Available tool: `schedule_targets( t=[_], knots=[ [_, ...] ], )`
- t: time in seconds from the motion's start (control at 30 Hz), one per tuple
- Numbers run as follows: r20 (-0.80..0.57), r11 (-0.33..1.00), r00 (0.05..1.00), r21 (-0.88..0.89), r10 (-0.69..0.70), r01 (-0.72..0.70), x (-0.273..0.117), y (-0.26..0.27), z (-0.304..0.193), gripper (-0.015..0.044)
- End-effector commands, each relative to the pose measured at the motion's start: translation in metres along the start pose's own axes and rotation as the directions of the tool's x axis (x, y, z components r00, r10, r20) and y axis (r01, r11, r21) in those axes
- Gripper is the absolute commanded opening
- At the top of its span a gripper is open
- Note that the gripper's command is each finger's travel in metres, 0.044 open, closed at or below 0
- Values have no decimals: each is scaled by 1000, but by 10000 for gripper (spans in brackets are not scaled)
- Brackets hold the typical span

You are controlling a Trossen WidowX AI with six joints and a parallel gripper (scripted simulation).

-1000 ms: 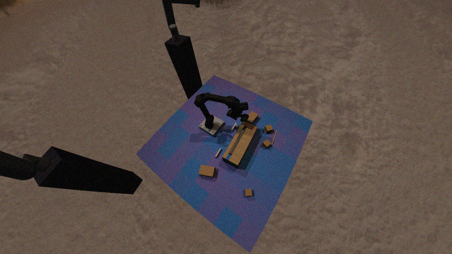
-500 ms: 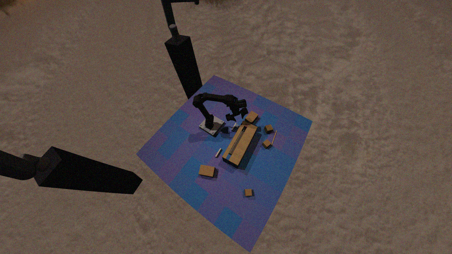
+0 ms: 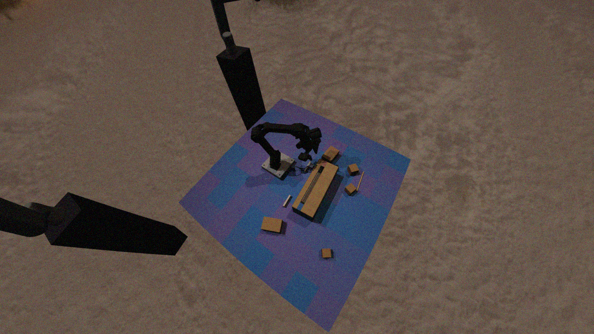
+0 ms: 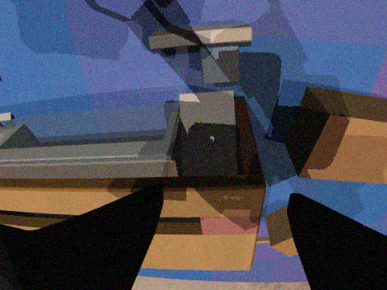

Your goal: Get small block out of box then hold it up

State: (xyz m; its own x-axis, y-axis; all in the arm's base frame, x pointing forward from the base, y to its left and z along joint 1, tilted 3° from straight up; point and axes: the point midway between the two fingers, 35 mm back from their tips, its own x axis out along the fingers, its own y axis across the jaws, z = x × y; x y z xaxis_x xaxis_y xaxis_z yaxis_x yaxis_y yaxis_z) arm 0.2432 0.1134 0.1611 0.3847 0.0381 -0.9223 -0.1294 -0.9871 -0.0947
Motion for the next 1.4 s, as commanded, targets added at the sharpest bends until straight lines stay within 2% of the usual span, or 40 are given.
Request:
schedule_targets(
  t=[0.0, 0.23, 0.5, 1.37],
  knots=[
    [-19, 994, 1000, -106, 2, -4, -2, 1, 1, 285],
    [-19, 994, 1000, -106, 2, -4, 1, 1, 2, 285],
    [-19, 994, 1000, -105, 1, -3, 84, 0, 36, 285],
    [-18, 995, 1000, -103, 2, -4, 114, 2, 49, 285]
  ],
)
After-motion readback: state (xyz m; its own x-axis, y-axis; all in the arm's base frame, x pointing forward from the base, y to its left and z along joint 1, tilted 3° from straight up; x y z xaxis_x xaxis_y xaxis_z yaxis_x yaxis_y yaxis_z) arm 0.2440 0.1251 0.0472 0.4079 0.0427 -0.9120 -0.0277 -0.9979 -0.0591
